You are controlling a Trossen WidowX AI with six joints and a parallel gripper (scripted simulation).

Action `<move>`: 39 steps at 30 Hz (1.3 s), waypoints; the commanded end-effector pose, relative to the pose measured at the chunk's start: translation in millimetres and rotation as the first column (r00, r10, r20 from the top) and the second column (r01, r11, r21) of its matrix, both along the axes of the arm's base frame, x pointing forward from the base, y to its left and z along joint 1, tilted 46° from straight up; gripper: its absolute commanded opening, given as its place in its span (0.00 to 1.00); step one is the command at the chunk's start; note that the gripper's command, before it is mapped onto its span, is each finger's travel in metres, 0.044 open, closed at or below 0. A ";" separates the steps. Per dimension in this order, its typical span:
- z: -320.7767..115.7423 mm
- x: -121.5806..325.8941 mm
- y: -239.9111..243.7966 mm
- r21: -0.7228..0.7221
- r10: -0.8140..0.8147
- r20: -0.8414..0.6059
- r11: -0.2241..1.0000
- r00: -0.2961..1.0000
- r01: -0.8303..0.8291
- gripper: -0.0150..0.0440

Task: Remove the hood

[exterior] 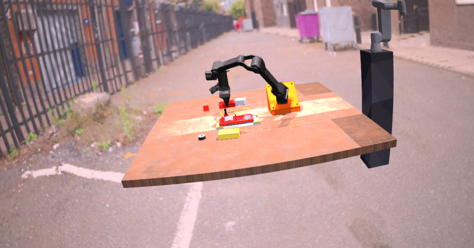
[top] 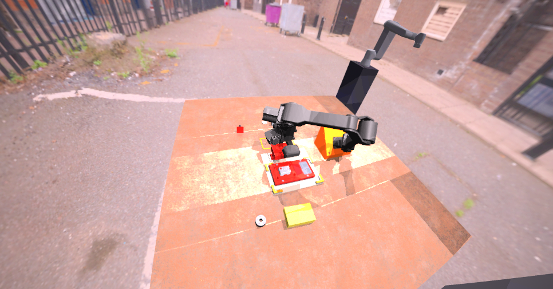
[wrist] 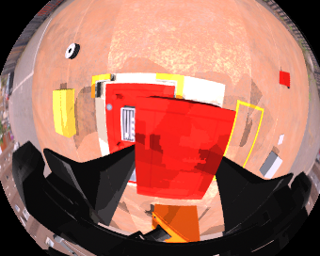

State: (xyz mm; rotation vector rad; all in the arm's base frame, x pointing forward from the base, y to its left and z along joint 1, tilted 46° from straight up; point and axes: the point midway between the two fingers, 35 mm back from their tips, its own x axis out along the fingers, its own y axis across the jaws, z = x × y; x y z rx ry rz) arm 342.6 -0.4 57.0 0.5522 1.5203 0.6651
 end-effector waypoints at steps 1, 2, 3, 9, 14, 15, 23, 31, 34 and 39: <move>-19.1 2.2 -29.0 -0.025 -0.001 0.023 1.000 1.000 0.001 0.25; -24.0 1.5 -34.6 -0.029 0.001 0.025 1.000 1.000 0.000 0.25; -28.8 0.6 -40.0 -0.033 0.002 0.026 0.999 1.000 -0.002 0.25; -56.5 -6.6 -70.8 -0.034 0.007 0.028 0.999 1.000 -0.006 0.25; -78.4 -15.5 -93.9 -0.017 0.007 0.026 1.000 1.000 -0.006 0.25; -82.8 -17.6 -98.4 -0.013 0.006 0.025 1.000 1.000 -0.006 0.25; -102.5 -28.6 -117.3 0.006 0.006 0.026 1.000 1.000 -0.006 0.25; -104.9 -28.4 -115.1 0.006 0.005 0.026 1.000 1.000 -0.006 0.25; -106.9 -28.2 -113.3 0.006 0.005 0.026 1.000 1.000 -0.006 0.25; -110.4 -28.0 -110.2 0.006 0.005 0.026 1.000 1.000 -0.005 0.25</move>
